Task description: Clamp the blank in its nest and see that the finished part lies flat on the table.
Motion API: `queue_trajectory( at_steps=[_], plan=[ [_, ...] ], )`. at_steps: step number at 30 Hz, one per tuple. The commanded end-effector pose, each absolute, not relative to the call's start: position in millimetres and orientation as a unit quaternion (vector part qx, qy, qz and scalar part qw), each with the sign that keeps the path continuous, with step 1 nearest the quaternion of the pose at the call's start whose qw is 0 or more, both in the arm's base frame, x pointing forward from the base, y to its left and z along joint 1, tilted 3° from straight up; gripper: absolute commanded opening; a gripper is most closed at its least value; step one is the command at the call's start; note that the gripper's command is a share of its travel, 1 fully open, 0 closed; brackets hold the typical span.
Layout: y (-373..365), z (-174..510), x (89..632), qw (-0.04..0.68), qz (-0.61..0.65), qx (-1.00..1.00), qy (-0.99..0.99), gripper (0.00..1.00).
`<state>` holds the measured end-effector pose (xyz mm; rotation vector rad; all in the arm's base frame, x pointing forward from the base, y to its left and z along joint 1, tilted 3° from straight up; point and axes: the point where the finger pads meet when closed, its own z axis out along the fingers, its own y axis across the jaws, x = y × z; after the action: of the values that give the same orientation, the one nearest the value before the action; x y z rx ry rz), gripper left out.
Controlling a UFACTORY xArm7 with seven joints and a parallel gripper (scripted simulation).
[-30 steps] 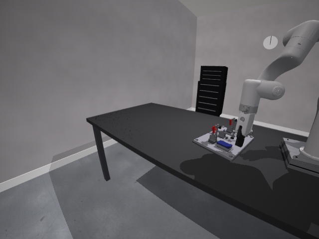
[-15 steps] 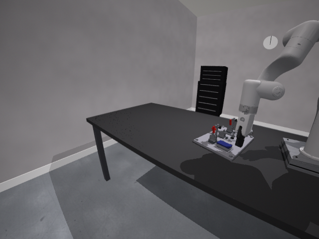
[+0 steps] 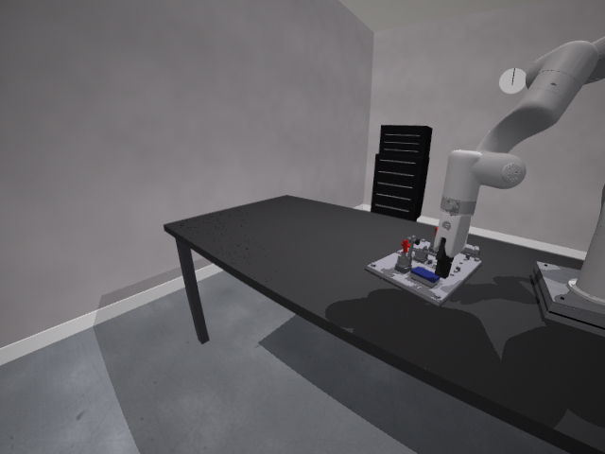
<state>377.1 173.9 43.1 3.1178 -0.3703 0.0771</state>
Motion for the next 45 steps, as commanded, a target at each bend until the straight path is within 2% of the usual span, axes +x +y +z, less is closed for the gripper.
queue_trajectory(
  at_steps=[1, 12, 45],
  plan=[
    [183.3, 45.7, 400.2, -0.001, 0.027, 0.993, -0.118, 0.00],
    [195.4, 47.3, 429.8, -0.001, 0.027, 0.993, -0.118, 0.00],
    [195.6, 12.3, 432.6, -0.001, 0.027, 0.993, -0.118, 0.00]
  ],
)
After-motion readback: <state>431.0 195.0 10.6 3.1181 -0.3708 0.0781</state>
